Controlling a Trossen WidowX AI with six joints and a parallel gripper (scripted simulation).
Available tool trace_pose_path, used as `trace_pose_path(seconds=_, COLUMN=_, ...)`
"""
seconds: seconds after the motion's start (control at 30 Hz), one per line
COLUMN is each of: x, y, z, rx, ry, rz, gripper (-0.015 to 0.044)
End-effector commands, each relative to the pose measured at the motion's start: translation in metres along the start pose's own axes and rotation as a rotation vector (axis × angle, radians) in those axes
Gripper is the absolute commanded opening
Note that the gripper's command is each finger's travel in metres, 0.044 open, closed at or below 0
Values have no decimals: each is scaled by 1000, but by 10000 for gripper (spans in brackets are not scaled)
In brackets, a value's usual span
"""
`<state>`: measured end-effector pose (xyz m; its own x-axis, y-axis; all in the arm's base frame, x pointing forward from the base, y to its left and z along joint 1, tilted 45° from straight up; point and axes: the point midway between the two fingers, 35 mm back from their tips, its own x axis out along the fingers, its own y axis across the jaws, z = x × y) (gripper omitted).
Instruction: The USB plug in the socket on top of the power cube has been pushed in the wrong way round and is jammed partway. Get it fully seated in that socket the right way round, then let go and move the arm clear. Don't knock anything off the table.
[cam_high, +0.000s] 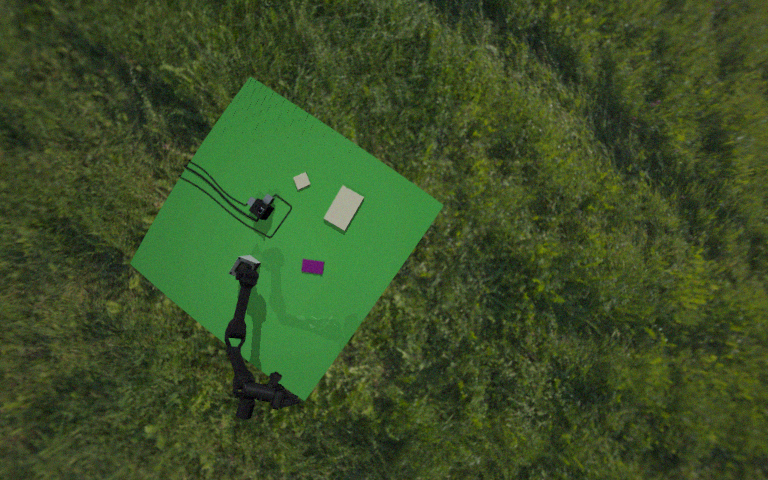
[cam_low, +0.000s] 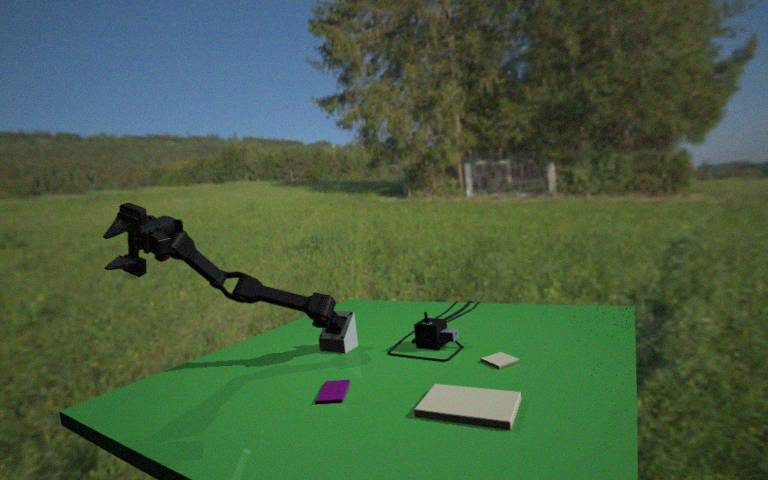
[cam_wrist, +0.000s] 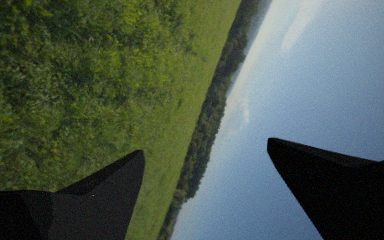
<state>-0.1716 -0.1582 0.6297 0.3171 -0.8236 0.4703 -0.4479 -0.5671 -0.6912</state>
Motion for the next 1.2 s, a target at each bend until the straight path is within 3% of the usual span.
trace_pose_path(seconds=0.0, x=1, y=-4, z=3, rx=-15, ry=-5, rz=-8, gripper=426)
trace_pose_path(seconds=0.1, x=16, y=-57, z=54, rx=-225, ry=-79, rz=-118, gripper=440)
trace_pose_path(seconds=0.27, x=29, y=-90, z=101, rx=-346, ry=-163, rz=-179, gripper=440)
trace_pose_path(seconds=0.6, x=31, y=-170, z=261, rx=-752, ry=-409, rz=-383, gripper=440)
trace_pose_path(seconds=0.9, x=-11, y=-211, z=393, rx=-1115, ry=-578, rz=-663, gripper=440)
trace_pose_path(seconds=1.17, x=-81, y=-217, z=520, rx=-1414, ry=-788, rz=-898, gripper=440)
